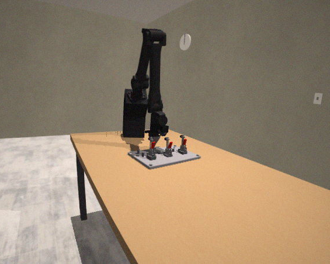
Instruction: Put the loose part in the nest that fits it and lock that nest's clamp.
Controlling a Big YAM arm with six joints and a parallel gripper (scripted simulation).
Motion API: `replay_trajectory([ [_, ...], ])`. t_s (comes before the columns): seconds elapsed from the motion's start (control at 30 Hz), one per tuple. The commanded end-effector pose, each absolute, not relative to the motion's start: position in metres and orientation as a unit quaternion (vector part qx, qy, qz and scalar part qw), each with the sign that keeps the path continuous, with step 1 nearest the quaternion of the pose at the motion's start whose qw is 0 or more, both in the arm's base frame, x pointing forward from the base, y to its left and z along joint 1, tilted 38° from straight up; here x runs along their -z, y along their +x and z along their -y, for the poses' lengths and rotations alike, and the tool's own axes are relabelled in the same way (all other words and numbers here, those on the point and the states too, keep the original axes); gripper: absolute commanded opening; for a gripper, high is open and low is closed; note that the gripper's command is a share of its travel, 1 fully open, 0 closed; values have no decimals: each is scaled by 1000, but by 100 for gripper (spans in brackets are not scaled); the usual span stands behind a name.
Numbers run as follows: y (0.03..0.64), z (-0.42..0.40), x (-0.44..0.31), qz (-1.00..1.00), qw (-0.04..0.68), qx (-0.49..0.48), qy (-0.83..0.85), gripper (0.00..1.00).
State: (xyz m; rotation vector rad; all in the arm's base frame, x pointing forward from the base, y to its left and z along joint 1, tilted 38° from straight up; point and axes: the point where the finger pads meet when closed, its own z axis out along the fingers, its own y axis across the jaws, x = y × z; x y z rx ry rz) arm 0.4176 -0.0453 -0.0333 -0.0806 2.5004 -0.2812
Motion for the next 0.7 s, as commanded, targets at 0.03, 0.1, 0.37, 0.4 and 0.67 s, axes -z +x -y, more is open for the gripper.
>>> replay_trajectory([
  [0.03, 421, 46, 37, -947, 300, 106, -33, 0],
  [0.1, 424, 44, 33, -947, 303, 105, -33, 0],
  [0.37, 428, 42, 28, -945, 308, 105, -33, 0],
  [0.4, 428, 42, 28, -945, 308, 105, -33, 0],
  [0.67, 428, 42, 28, -945, 308, 105, -33, 0],
])
